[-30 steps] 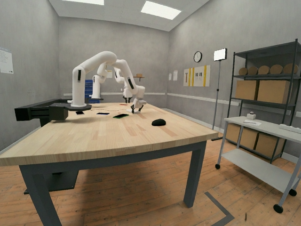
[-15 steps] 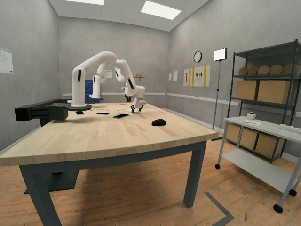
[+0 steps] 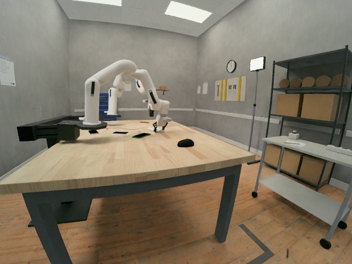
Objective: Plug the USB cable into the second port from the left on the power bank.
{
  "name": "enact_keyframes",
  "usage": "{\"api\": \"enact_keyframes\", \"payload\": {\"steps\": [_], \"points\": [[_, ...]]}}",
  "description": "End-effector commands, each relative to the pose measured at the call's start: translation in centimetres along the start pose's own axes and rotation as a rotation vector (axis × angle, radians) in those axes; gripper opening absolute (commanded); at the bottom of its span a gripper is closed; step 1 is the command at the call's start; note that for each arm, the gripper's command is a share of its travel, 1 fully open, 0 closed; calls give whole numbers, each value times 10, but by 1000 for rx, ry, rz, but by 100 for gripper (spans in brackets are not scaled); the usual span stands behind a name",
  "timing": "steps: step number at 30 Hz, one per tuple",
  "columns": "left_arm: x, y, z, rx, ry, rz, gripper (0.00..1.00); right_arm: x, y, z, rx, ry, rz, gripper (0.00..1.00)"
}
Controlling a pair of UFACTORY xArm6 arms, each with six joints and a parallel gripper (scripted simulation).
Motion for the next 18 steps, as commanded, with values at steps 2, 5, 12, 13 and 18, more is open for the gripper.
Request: {"api": "enact_keyframes", "payload": {"steps": [2, 5, 12, 13, 18], "points": [[-3, -13, 15, 10, -184, -2, 32, 4, -12, -2, -8, -2, -1, 100], [-3, -12, 14, 10, -179, -1, 32, 3, -9, -1, -6, -2, 0, 100], [-10, -26, 33, 6, -392, 0, 32, 15, -43, 0, -11, -3, -1, 100], [-12, -27, 36, 4, -429, 3, 32, 13, -36, 0, -7, -2, 0, 100], [-16, -33, 45, 5, -540, 4, 32, 20, -56, 2, -8, -2, 0, 100]]}}
Point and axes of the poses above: on each arm, the point where the finger pads meet when closed, its own y axis out along the fingers, its own z axis across the jaws, x = y × z, the point moved 9 cm from there along -y, back along the fingers, and after that the axes turned 12 degrees about y, right-handed, at the moved point
